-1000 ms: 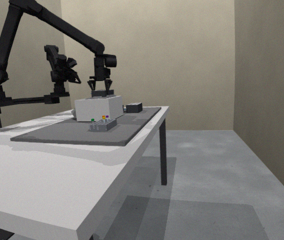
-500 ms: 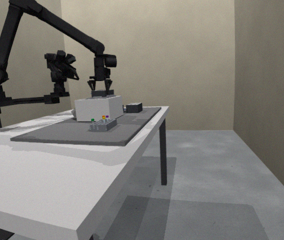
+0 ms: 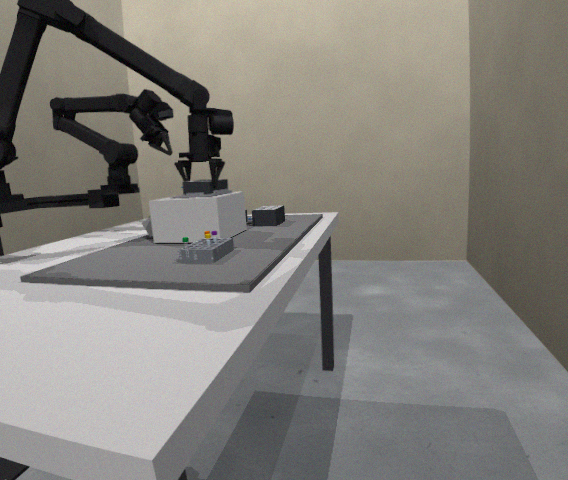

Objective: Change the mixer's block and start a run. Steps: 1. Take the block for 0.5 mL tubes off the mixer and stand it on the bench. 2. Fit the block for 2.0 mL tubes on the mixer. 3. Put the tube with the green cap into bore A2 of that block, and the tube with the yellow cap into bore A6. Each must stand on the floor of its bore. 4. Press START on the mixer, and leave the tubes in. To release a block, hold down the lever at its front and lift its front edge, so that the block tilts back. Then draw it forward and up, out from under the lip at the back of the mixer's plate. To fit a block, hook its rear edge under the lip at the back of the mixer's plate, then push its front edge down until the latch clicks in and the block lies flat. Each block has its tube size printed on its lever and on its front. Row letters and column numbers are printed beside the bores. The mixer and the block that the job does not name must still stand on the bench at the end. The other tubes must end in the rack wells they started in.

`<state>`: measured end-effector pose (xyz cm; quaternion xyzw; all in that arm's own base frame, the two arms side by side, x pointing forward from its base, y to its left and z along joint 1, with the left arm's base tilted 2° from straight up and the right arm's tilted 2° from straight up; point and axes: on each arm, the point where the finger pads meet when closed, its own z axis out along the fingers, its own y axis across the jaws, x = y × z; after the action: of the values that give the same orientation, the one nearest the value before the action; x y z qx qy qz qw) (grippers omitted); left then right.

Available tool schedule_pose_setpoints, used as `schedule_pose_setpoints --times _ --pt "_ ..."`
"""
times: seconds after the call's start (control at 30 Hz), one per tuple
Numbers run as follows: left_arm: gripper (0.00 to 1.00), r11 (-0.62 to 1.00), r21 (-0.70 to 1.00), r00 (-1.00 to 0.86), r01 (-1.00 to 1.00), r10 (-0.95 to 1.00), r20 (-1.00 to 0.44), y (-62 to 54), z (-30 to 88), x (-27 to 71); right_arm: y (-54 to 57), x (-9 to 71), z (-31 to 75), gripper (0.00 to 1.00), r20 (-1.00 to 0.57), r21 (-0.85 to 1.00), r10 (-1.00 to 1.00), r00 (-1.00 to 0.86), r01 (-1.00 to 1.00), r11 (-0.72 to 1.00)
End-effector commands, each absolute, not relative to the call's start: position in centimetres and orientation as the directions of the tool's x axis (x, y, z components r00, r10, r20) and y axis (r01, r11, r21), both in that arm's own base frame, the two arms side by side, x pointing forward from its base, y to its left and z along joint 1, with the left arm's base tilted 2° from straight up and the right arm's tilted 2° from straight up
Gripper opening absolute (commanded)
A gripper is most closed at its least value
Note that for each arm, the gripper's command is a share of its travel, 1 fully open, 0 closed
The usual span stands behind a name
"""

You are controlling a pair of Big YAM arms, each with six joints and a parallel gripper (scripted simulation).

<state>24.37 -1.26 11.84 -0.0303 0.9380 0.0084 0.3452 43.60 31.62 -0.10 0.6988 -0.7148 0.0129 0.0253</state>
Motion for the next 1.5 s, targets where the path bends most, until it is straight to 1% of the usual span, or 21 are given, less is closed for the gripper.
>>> schedule_pose_setpoints --times 0.0,0.1,0.2,0.37,0.5,0.67,0.77,0.83,1.2,1.33,1.47 --pt "0.00 0.999 0.043 -0.773 0.005 0.031 -0.634 0.2 15.6 26.4 31.7 43.5 1.8 0.00 0.034 0.001 -0.998 -0.048 -0.999 0.048" --pt "0.00 0.999 0.043 -0.815 0.007 0.031 -0.579 1.7 15.4 26.5 31.7 43.5 1.8 0.00 0.034 0.002 -0.998 -0.048 -0.999 0.048" --pt "0.00 0.999 0.037 -0.816 0.009 0.029 -0.577 1.8 15.3 26.5 31.7 43.5 1.8 0.00 0.034 0.002 -0.998 -0.048 -0.999 0.048" --pt "0.00 0.999 0.028 -0.876 -0.016 0.000 -0.482 5.4 15.7 27.4 31.7 43.5 1.8 0.00 0.034 0.002 -0.998 -0.047 -0.999 0.048" --pt "0.00 0.999 0.036 -0.915 0.009 0.022 -0.402 4.4 15.5 27.5 31.7 43.5 1.9 0.00 0.034 0.002 -0.998 -0.047 -0.999 0.047" --pt "0.00 0.999 0.032 -0.960 -0.003 0.006 -0.279 4.2 14.2 26.7 31.7 43.5 1.9 0.00 0.034 0.002 -0.998 -0.047 -0.999 0.047" --pt "0.00 1.000 0.028 -0.958 -0.007 0.001 -0.287 4.1 14.4 27.0 31.7 43.5 1.9 0.00 0.034 0.002 -0.998 -0.047 -0.999 0.047" --pt "0.00 1.000 0.026 -0.966 -0.014 -0.007 -0.260 4.1 14.9 27.4 31.7 43.5 1.9 0.00 0.034 0.002 -0.998 -0.047 -0.999 0.047" --pt "0.00 0.999 0.026 -1.000 -0.031 -0.031 -0.004 3.9 13.9 26.7 32.6 44.1 2.5 0.00 0.021 0.025 -1.000 -0.022 -0.999 0.023" --pt "0.00 0.999 0.019 -0.999 -0.029 -0.029 -0.046 4.0 14.1 26.9 32.8 44.2 2.3 0.00 0.027 0.025 -1.000 -0.012 -1.000 0.013" --pt "0.00 0.999 0.018 -0.998 -0.027 -0.025 -0.058 4.3 13.8 26.7 32.6 44.2 1.7 0.00 0.047 0.038 -0.999 -0.006 -0.999 0.008"
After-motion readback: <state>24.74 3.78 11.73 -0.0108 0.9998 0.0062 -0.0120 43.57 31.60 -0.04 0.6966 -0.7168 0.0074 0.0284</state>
